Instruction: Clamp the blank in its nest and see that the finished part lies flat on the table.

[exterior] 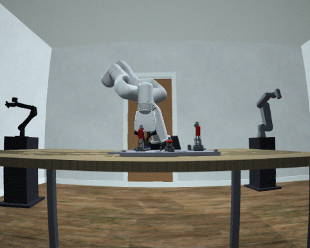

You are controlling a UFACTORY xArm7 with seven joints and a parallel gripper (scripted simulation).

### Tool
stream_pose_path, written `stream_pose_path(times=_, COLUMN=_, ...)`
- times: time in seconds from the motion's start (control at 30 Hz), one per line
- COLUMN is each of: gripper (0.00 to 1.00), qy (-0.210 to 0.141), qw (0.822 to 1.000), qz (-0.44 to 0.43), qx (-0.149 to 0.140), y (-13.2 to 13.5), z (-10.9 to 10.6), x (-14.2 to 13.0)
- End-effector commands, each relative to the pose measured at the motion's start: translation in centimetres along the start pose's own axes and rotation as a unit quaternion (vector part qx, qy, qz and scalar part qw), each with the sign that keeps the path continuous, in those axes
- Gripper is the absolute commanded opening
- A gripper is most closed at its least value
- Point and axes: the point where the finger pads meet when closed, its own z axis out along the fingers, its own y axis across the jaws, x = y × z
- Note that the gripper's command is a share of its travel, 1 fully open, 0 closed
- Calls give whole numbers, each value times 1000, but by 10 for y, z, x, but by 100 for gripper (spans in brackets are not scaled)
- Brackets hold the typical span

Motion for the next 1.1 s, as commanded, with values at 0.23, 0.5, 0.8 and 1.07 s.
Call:
stream_pose_path(times=0.23, gripper=0, qy=1, qw=1000, qz=0, qx=0, y=0, z=0, x=1)
stream_pose_path(times=0.5, gripper=0, qy=1, qw=1000, qz=0, qx=0, y=0, z=1, x=1)
stream_pose_path(times=0.8, gripper=0, qy=1, qw=1000, qz=0, qx=0, y=0, z=4, x=2)
stream_pose_path(times=1.07, gripper=0, qy=1, qw=1000, qz=0, qx=0, y=0, z=5, x=2)
